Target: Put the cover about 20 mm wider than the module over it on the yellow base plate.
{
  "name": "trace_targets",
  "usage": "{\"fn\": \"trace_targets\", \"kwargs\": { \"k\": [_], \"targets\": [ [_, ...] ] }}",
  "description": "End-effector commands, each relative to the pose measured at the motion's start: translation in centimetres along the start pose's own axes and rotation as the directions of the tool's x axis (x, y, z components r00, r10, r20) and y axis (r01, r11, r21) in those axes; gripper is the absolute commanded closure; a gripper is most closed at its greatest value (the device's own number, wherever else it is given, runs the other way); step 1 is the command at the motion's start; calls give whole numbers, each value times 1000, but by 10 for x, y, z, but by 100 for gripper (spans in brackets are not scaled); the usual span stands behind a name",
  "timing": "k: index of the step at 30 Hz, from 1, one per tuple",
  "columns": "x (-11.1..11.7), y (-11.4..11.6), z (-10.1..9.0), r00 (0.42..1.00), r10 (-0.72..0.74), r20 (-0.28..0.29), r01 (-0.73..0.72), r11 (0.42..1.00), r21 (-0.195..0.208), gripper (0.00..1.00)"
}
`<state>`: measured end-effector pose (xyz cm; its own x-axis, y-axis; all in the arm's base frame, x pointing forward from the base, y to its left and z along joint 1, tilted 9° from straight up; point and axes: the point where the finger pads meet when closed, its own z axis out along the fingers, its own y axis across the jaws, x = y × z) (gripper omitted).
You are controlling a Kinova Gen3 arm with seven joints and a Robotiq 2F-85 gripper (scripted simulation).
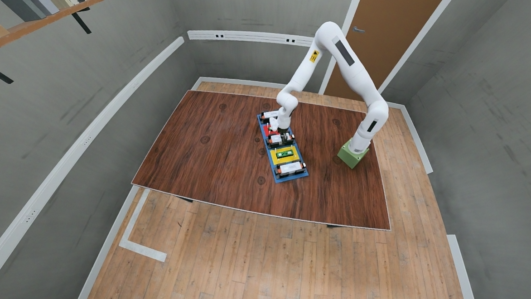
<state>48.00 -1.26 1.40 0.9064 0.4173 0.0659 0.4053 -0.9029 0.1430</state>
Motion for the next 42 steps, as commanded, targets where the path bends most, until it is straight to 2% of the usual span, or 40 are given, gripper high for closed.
{"fn": "trace_targets", "kwargs": {
  "k": [1,30,31,42],
  "targets": [
    [1,0,2,1000,0,-2,0,1000,-1,0],
    [1,0,17,1000,0,-2,0,1000,-1,0],
    [1,0,17,1000,0,-2,0,1000,-1,30],
    [1,0,17,1000,0,-2,0,1000,-1,30]
  ]
}}
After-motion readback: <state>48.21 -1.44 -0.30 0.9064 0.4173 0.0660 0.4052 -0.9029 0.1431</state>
